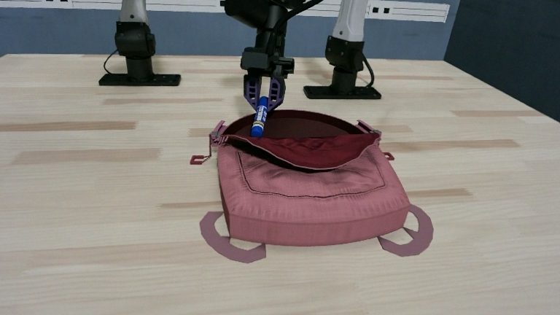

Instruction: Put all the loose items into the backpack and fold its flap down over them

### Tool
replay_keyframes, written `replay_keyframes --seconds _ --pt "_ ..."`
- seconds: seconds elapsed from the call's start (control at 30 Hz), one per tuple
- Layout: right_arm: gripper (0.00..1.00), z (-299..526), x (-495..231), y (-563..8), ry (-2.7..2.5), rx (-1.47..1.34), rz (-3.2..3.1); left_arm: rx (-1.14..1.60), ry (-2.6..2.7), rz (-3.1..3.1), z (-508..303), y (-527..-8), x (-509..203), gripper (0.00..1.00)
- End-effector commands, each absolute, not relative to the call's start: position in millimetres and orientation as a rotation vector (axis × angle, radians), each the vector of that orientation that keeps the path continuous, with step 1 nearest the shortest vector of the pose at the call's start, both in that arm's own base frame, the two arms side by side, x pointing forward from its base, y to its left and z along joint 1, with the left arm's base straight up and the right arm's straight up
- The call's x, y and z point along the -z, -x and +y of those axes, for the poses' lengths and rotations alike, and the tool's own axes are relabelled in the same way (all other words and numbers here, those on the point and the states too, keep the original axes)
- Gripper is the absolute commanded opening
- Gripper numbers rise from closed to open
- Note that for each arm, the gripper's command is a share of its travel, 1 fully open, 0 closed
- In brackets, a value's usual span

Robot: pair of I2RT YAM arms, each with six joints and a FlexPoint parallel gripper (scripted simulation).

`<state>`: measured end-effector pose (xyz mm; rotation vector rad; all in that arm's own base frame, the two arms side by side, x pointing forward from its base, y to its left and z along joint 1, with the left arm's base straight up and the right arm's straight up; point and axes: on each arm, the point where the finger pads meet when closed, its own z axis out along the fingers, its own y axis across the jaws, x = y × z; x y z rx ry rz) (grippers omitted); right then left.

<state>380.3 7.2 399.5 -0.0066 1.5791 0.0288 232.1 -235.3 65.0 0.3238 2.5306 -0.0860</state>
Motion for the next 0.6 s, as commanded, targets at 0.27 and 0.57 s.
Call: replay_keyframes --seconds 0.27,0.57 --pt "0.9 7.4 -405.3 -378.7 0.009 -0.029 1.564 0.11 -0.332 2.529 -241.3 -232.0 -58.1 0.13" --pt "0.9 7.4 -405.3 -378.7 0.009 -0.029 1.564 0.122 -0.324 2.522 -237.9 -229.6 -62.5 0.13"
